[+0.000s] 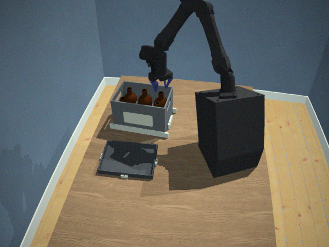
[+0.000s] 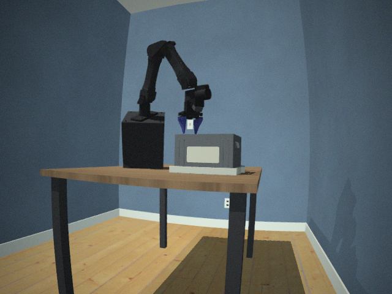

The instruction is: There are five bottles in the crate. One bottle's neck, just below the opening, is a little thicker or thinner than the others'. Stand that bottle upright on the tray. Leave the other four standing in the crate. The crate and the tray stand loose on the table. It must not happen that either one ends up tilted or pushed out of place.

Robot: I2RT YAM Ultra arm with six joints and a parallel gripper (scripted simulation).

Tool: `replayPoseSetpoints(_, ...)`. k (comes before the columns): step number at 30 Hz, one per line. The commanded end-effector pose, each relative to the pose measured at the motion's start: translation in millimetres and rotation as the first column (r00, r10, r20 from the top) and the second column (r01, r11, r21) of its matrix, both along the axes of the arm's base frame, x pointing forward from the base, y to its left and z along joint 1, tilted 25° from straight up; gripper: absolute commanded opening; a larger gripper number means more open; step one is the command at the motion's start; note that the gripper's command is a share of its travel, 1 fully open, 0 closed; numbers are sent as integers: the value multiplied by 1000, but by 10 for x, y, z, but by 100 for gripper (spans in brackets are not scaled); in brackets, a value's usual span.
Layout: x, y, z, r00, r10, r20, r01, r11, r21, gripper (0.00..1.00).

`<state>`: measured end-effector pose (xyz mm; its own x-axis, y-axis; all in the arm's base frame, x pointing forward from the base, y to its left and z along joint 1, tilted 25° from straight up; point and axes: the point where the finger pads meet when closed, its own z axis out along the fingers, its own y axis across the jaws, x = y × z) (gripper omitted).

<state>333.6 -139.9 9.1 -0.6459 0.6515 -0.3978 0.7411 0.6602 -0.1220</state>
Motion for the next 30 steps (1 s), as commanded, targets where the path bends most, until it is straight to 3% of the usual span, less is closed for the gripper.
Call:
replayPoseSetpoints(1, 83, -33, 97, 1000, 3, 23, -3, 1000, -9, 61)
replayPoseSetpoints(20, -34, -15, 45, 1000, 1, 12, -1, 1000, -6, 61)
replayPoseSetpoints(30, 35, -12, 97, 1000, 6, 29, -6, 1000, -10, 61)
